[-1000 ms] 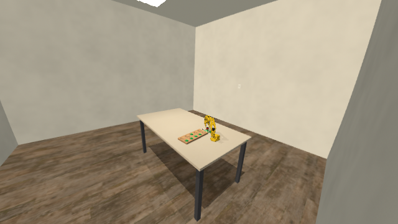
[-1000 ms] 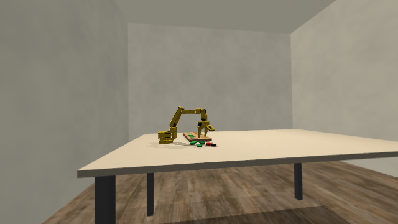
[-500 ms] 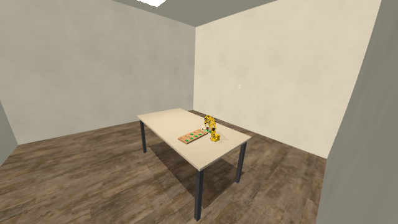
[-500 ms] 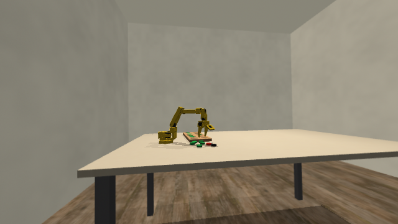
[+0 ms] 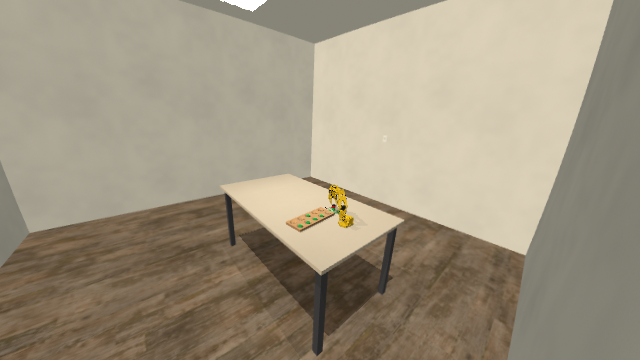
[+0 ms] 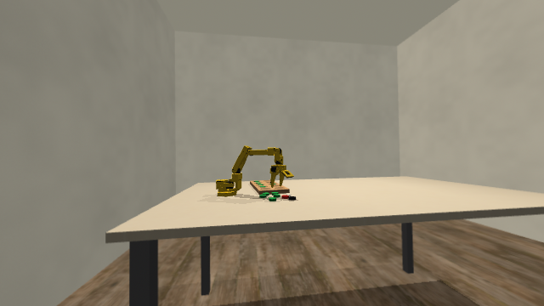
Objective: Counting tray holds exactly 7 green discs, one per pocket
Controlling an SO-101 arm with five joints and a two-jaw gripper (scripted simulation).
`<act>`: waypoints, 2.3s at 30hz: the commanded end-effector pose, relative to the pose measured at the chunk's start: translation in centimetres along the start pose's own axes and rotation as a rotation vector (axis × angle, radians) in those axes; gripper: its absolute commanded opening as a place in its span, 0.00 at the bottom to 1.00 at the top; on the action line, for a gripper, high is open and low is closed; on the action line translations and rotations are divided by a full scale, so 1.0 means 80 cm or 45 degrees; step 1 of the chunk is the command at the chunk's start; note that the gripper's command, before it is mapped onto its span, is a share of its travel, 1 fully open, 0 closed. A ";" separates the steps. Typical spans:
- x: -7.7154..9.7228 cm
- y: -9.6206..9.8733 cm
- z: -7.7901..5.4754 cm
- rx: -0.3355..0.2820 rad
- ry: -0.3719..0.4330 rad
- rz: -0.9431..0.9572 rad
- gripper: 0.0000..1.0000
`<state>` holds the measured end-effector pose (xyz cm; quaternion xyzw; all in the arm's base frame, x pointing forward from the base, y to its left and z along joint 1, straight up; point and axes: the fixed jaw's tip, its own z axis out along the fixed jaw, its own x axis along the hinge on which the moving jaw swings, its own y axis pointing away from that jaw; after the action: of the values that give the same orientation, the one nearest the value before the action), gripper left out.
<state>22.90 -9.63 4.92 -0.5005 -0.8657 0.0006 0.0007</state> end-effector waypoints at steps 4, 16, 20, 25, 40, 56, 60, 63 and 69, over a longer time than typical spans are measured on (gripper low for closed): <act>-0.011 0.007 -0.006 -0.069 -0.094 0.008 0.27; -0.012 0.007 0.008 -0.069 -0.094 0.008 0.27; -0.012 0.007 0.008 -0.069 -0.094 0.008 0.27; -0.012 0.007 0.008 -0.069 -0.094 0.008 0.27; -0.011 0.006 0.011 -0.068 -0.092 0.006 0.27; -0.012 0.007 0.028 -0.068 -0.092 0.006 0.27; -0.012 0.007 0.029 -0.068 -0.092 0.006 0.27; -0.012 0.007 0.029 -0.068 -0.092 0.006 0.27; -0.012 0.007 0.029 -0.068 -0.092 0.006 0.27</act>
<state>22.88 -9.62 0.92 -0.5005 -0.8657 0.0006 0.0010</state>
